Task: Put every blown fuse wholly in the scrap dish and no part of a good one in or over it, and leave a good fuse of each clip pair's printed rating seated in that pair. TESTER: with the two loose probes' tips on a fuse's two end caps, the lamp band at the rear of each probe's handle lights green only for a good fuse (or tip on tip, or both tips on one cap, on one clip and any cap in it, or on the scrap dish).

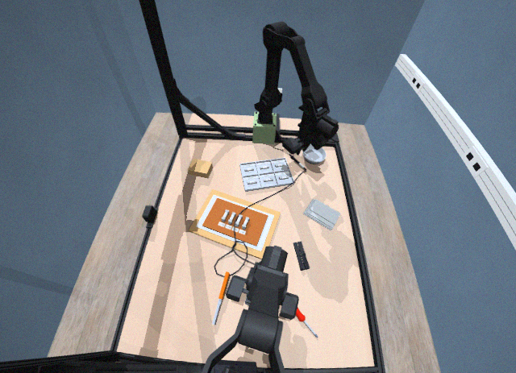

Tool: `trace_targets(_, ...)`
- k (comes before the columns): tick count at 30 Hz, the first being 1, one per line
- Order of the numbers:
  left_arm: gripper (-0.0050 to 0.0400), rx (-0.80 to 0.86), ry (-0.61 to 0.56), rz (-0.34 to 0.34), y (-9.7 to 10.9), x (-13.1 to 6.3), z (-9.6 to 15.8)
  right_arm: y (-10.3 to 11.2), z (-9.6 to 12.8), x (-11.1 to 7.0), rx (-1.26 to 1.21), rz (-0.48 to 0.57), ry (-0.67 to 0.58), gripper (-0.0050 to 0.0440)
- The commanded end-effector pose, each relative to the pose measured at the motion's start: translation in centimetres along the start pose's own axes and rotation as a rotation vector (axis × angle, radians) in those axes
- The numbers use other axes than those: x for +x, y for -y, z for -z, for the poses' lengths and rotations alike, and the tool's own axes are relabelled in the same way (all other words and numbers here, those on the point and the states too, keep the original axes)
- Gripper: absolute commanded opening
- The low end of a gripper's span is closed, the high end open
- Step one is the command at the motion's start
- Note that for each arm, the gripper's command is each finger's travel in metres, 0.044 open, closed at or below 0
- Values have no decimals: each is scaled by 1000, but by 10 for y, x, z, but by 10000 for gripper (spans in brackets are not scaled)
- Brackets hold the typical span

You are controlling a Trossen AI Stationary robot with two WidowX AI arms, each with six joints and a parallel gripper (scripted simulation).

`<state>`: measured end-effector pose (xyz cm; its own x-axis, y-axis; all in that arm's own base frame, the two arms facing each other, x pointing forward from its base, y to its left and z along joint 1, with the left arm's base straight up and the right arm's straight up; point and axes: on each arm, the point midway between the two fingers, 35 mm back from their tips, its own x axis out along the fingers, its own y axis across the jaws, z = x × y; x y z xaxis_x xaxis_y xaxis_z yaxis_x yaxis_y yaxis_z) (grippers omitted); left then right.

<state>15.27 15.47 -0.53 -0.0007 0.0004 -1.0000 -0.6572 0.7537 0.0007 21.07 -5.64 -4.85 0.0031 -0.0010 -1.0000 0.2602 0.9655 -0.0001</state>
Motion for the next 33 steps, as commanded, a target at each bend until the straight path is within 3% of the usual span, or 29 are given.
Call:
trace_targets(1, 154, -1, 15, 0, 0, -4, -3, 0, -4, -2, 0, 0, 14, -50)
trace_targets(3, 154, -1, 15, 0, 0, -4, -3, 0, -4, -2, 0, 0, 14, -50)
trace_targets(4, 154, -1, 15, 0, 0, -4, -3, 0, -4, -2, 0, 0, 14, 154)
trace_targets(23, 154, -1, 15, 0, 0, -4, -3, 0, -4, -2, 0, 0, 14, 154)
trace_targets(33, 154, -1, 15, 0, 0, -4, -3, 1, -8, -46, -1, 0, 33, 154)
